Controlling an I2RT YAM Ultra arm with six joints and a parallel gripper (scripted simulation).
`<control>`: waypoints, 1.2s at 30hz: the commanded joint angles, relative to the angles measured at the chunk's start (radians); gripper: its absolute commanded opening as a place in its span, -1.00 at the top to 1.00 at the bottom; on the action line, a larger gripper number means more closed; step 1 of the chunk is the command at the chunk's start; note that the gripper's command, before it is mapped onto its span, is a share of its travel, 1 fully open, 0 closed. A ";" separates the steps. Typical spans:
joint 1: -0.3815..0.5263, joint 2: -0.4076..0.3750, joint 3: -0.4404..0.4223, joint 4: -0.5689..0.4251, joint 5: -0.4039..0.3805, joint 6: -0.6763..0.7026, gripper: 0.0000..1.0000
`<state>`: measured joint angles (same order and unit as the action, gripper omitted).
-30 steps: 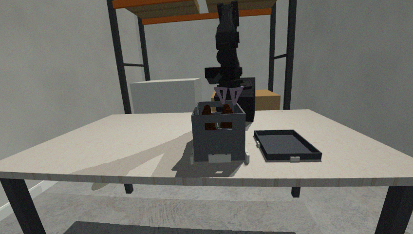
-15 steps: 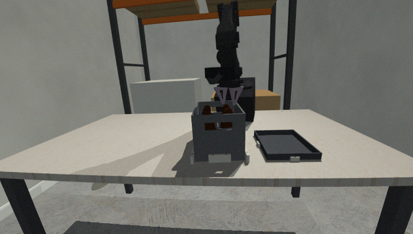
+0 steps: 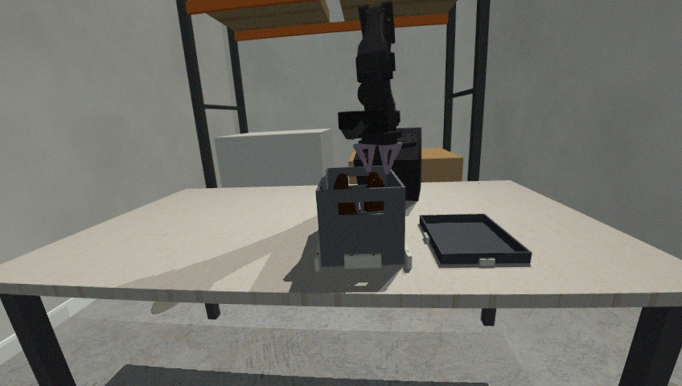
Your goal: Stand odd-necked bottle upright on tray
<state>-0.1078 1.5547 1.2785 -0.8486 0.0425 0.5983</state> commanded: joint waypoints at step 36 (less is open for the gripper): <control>-0.008 0.052 -0.047 0.119 0.002 -0.004 -0.21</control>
<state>-0.1097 1.6135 1.2297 -0.7609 0.0422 0.5987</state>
